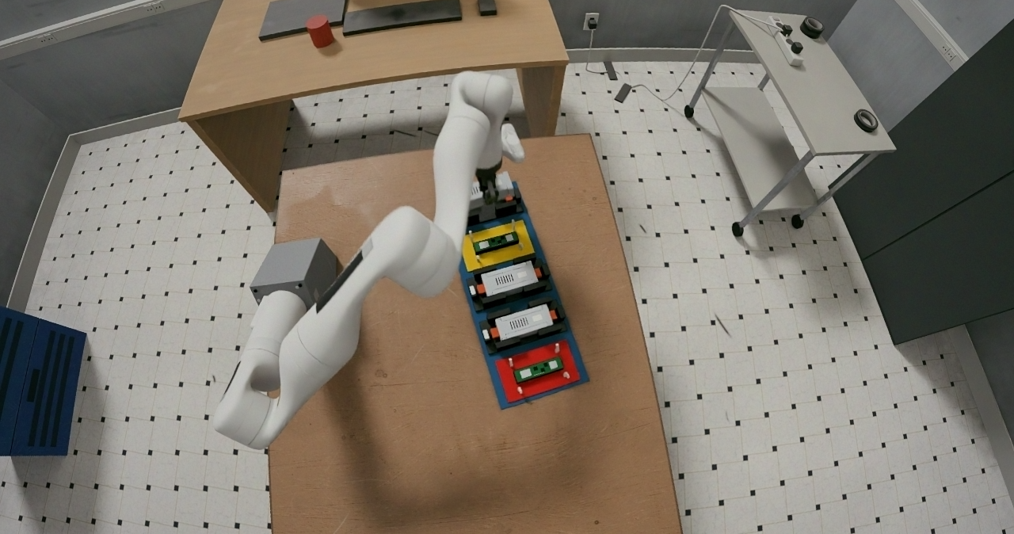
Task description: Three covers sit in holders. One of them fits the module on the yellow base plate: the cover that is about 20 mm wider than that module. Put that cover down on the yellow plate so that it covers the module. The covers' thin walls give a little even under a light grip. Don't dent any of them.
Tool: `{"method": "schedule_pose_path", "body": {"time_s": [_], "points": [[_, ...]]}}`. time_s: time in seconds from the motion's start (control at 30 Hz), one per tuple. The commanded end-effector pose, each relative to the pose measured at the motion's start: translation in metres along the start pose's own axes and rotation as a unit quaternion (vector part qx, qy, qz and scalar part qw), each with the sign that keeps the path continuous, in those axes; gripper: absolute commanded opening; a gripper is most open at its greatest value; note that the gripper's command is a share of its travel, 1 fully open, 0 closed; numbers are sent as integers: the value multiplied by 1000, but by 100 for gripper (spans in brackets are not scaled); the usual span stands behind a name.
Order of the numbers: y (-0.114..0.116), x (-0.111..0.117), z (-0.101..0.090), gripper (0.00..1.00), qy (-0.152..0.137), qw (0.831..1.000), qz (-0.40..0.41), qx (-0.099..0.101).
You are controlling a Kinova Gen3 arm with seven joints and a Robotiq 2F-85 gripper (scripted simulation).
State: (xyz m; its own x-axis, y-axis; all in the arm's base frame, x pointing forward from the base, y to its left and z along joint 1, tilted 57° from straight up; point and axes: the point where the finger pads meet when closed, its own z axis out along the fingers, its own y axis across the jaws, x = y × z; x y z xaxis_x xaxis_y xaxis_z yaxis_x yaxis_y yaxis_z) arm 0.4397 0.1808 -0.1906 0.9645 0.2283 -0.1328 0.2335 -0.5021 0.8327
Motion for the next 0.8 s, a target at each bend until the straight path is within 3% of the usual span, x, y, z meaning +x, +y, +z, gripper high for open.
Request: {"method": "schedule_pose_path", "body": {"time_s": [0.0, 0.2, 0.53, 0.77], "points": [[22, 0, 8, 0, 5, 1000, 0, 3], [22, 0, 8, 0, 5, 1000, 0, 3], [75, -1, 34, 0, 5, 1000, 0, 3], [75, -1, 34, 0, 5, 1000, 0, 3]]}}
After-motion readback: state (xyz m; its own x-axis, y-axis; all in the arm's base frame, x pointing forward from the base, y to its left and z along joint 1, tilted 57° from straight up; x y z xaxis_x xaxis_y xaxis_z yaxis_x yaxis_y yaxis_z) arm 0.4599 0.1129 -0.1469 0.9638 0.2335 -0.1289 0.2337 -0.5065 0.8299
